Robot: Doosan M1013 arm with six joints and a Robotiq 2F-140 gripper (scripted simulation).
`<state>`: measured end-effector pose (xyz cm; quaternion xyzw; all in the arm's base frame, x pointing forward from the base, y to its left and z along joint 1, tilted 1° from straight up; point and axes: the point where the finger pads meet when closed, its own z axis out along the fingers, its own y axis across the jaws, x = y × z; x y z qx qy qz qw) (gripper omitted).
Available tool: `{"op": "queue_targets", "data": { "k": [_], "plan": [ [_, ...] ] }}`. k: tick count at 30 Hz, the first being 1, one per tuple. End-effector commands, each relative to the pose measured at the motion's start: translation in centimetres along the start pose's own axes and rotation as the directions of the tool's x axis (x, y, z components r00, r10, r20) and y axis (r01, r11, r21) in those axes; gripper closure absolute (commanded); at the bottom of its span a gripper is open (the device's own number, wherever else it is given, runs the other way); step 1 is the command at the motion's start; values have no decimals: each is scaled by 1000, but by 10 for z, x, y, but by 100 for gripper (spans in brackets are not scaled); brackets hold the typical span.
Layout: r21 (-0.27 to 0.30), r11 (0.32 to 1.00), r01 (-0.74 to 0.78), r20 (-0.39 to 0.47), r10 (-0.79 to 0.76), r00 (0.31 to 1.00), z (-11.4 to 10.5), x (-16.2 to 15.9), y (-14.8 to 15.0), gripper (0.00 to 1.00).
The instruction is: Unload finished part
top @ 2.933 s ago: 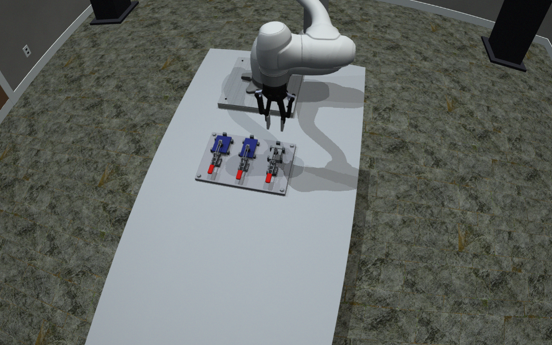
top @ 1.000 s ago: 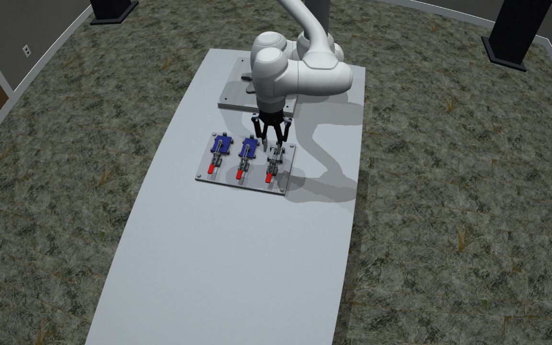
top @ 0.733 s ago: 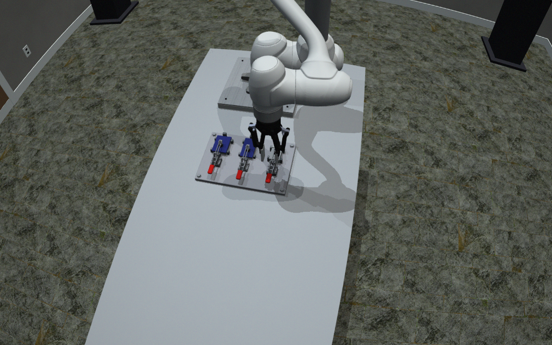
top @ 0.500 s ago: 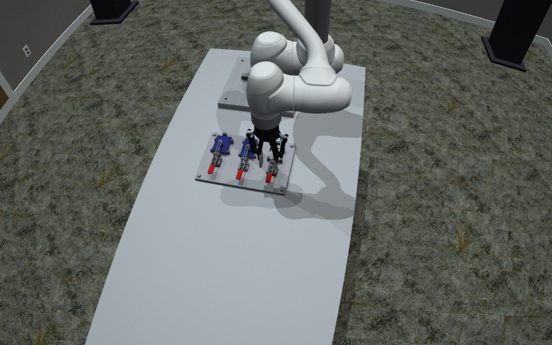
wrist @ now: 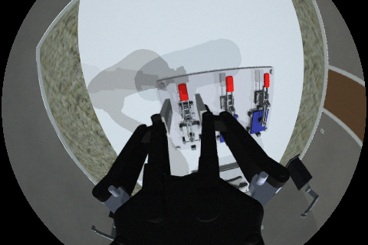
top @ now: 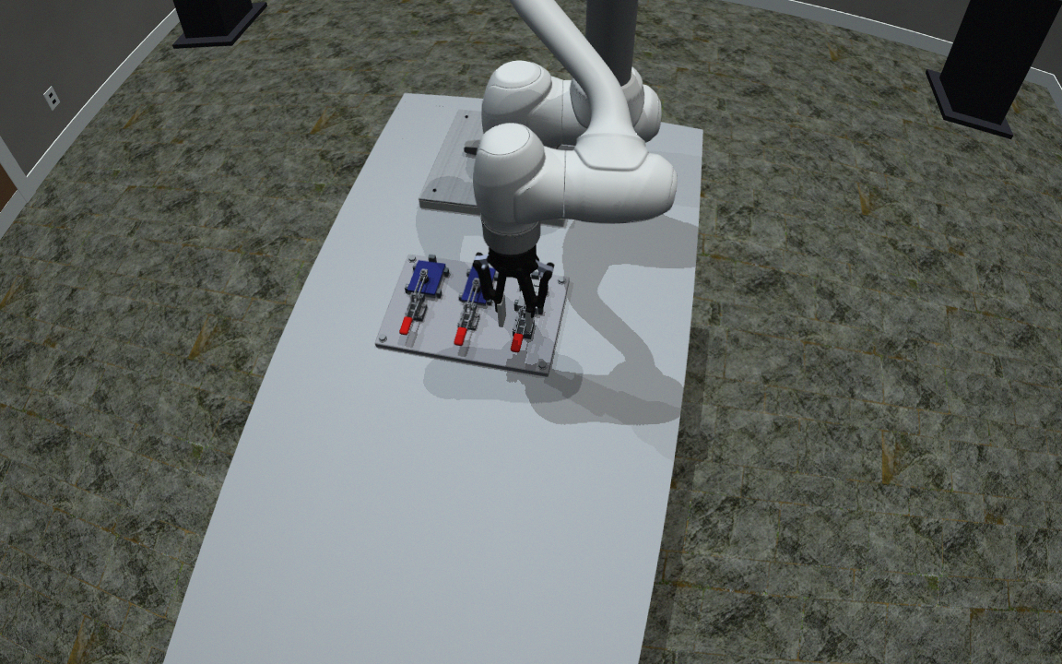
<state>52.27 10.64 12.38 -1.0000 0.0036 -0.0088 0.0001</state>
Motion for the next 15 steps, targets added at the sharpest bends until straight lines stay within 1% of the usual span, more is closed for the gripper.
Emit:
{"op": "queue_targets", "data": {
  "k": [1, 3, 15],
  "plan": [
    [0, 1000, 0, 0, 0, 1000, 7, 0, 0, 72],
    [0, 1000, 0, 0, 0, 1000, 7, 0, 0, 72],
    [0, 1000, 0, 0, 0, 1000, 38, 0, 0, 72]
  ]
}}
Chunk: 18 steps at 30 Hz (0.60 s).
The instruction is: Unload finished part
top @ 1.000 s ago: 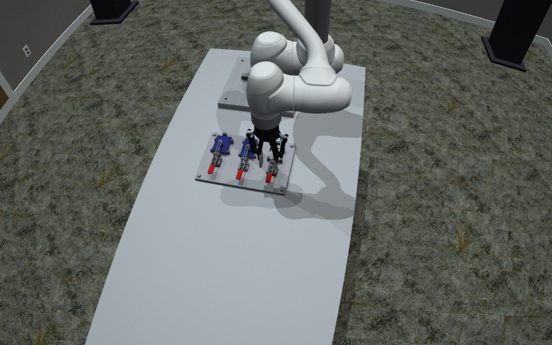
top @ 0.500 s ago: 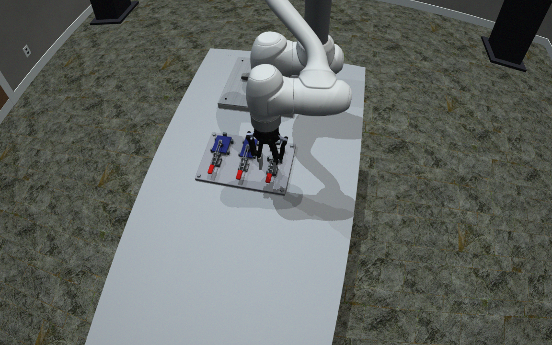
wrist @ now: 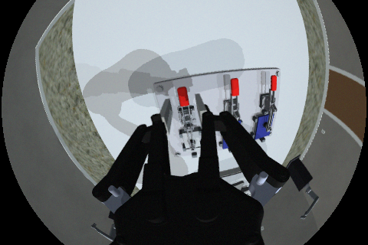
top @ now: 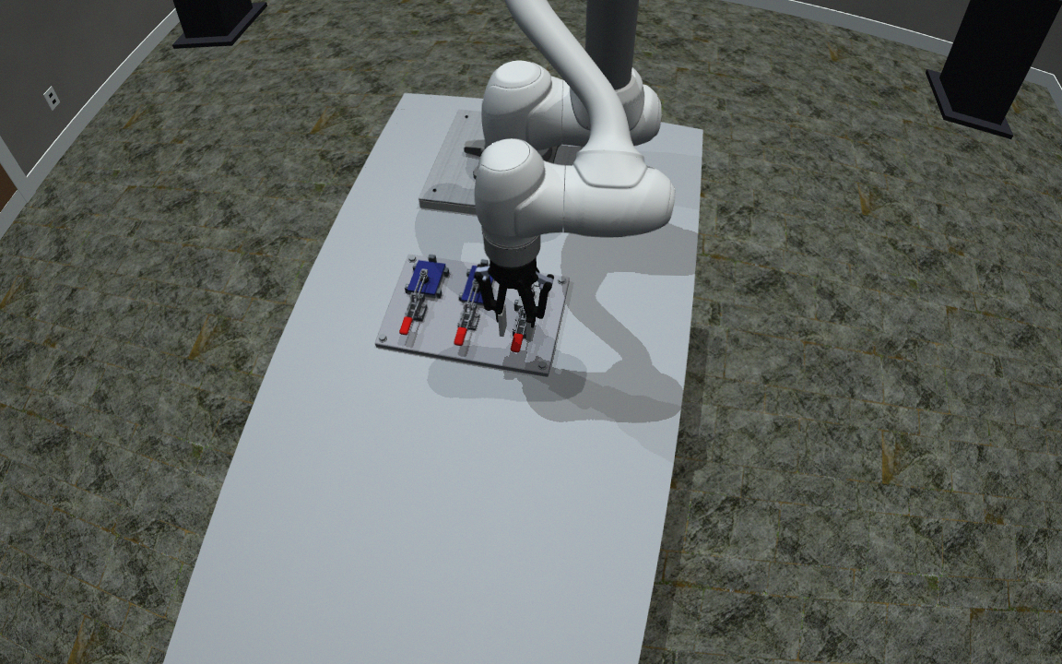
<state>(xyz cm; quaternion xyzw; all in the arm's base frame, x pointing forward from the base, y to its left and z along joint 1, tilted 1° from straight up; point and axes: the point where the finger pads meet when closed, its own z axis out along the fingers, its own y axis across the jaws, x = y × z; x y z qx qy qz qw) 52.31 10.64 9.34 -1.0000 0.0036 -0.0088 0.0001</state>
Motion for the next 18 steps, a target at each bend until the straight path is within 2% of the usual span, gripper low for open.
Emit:
{"op": "queue_targets", "data": {
  "k": [1, 18],
  "plan": [
    [0, 1000, 0, 0, 0, 1000, 10, 0, 0, 72],
    [0, 1000, 0, 0, 0, 1000, 18, 0, 0, 72]
  ]
}}
